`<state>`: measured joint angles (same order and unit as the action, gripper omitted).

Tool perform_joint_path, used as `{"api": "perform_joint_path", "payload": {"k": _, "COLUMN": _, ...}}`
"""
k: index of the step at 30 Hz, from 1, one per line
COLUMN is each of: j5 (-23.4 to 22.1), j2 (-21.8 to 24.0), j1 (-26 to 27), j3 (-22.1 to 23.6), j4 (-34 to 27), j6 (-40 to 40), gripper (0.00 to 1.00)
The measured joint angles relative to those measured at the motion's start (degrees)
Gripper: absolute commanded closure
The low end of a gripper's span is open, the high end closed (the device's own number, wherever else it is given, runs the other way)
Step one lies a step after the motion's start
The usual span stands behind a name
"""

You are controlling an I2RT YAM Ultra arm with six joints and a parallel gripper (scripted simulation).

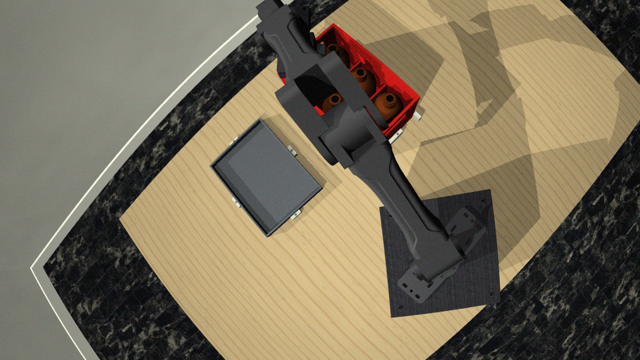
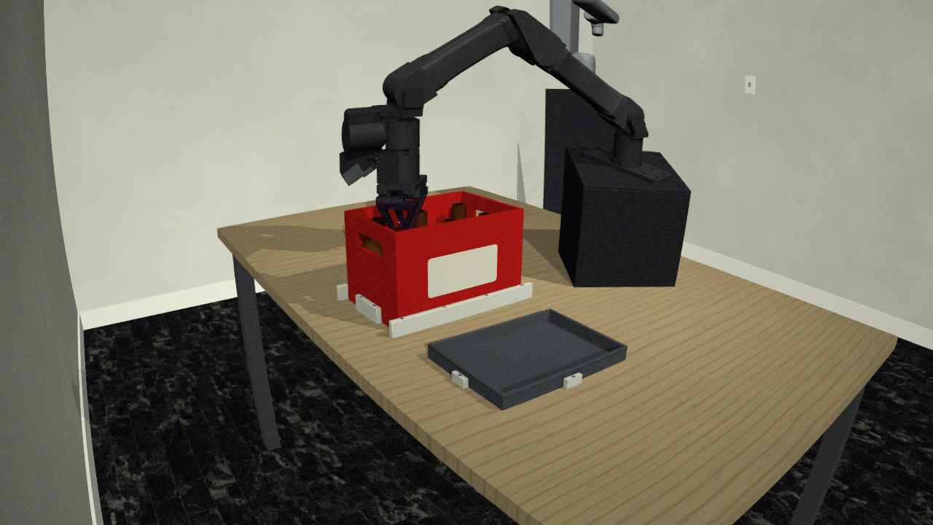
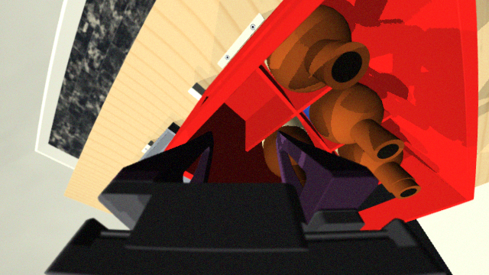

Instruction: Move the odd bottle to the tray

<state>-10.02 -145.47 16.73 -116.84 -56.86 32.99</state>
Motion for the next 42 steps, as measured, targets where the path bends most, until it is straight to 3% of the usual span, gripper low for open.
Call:
{"api": "perform_joint_path", "payload": {"k": 36, "j5": 0.00, "j2": 0.00, "j1": 0.00, "j3": 0.00, "j4": 0.00, "j6": 0.00, "gripper": 0.39}}
{"api": "perform_joint_path", "payload": {"k": 37, "j5": 0.00, "j2": 0.00, "j1": 0.00, "j3": 0.00, "j4": 0.00, "j6": 0.00, "gripper": 1.00}}
{"api": "perform_joint_path", "payload": {"k": 42, "j5": 0.00, "j2": 0.00, "j1": 0.00, "j3": 0.00, "j4": 0.00, "j6": 0.00, "gripper": 1.00}}
